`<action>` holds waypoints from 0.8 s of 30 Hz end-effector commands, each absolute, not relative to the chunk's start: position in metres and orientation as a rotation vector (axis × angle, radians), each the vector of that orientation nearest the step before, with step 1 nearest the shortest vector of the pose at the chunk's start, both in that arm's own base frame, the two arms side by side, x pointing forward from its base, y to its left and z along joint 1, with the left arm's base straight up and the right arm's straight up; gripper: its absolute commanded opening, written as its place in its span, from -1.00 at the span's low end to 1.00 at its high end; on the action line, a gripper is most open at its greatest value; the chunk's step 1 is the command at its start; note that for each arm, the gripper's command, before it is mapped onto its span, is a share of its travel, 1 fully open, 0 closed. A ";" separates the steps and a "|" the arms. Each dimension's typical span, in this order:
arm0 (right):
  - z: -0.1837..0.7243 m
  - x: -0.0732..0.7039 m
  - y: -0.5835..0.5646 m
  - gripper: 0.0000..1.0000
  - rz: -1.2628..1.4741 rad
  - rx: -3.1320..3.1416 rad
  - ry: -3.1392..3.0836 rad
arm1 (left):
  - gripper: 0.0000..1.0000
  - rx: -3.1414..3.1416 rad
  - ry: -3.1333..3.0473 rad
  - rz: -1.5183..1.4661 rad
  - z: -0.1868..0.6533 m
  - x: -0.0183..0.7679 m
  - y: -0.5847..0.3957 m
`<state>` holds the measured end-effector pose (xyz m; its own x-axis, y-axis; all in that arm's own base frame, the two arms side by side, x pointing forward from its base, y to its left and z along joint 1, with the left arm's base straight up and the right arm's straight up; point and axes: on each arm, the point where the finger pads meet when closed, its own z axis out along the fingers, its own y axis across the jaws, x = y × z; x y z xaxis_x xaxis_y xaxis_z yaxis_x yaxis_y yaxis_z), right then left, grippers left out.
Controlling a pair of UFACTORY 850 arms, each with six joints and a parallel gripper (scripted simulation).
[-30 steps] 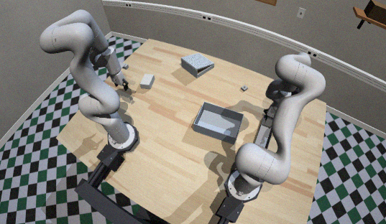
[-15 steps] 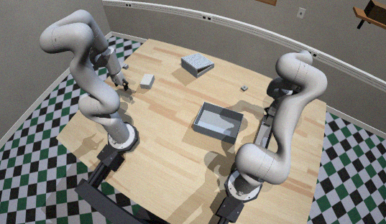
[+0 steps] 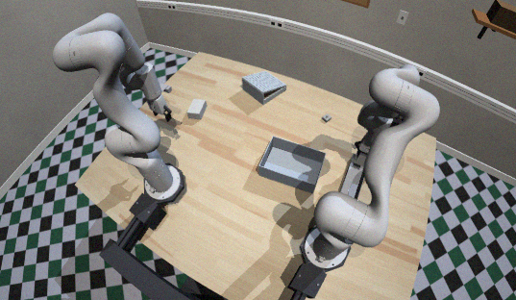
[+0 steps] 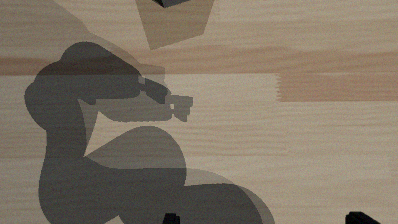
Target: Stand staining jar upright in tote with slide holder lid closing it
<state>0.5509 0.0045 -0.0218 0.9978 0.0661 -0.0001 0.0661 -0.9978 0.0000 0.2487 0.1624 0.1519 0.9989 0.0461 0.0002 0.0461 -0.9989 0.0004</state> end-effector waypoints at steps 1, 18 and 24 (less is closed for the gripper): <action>-0.016 0.552 0.004 -1.00 0.003 3.140 0.104 | 1.00 3.141 0.072 0.002 0.152 0.249 0.163; 0.009 0.552 0.004 -1.00 0.003 3.140 0.104 | 1.00 3.141 0.072 0.002 0.152 0.249 0.163; 0.019 0.552 0.004 -1.00 0.003 3.140 0.104 | 1.00 3.141 0.072 0.002 0.152 0.249 0.163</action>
